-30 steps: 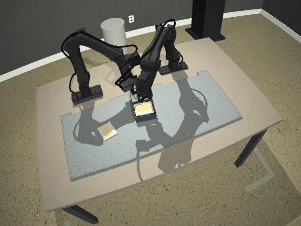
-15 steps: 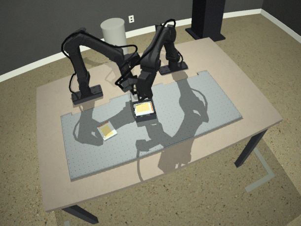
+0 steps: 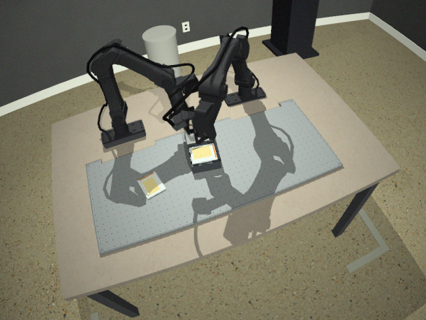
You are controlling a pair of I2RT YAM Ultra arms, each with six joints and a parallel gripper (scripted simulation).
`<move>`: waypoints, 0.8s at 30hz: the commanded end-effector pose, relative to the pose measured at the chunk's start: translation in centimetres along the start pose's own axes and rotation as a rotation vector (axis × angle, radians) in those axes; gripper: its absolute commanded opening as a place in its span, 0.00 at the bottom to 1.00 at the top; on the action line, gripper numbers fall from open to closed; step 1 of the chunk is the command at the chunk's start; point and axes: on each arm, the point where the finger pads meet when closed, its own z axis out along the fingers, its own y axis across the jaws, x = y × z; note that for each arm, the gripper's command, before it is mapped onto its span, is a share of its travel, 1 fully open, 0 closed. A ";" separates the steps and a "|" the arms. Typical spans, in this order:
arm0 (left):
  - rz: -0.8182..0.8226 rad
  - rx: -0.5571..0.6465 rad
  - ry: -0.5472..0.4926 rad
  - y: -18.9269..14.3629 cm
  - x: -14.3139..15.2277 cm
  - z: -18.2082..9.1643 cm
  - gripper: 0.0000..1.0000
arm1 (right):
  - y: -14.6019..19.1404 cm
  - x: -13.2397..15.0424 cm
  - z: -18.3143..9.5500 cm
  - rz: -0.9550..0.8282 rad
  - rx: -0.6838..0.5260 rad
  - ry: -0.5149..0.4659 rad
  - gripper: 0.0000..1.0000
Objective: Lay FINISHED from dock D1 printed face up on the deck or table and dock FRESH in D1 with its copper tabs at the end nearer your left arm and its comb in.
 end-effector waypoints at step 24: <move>0.006 -0.015 -0.011 0.1 -0.3 -0.6 0.98 | 5.0 -5.9 1.9 -0.101 -0.143 -0.201 0.00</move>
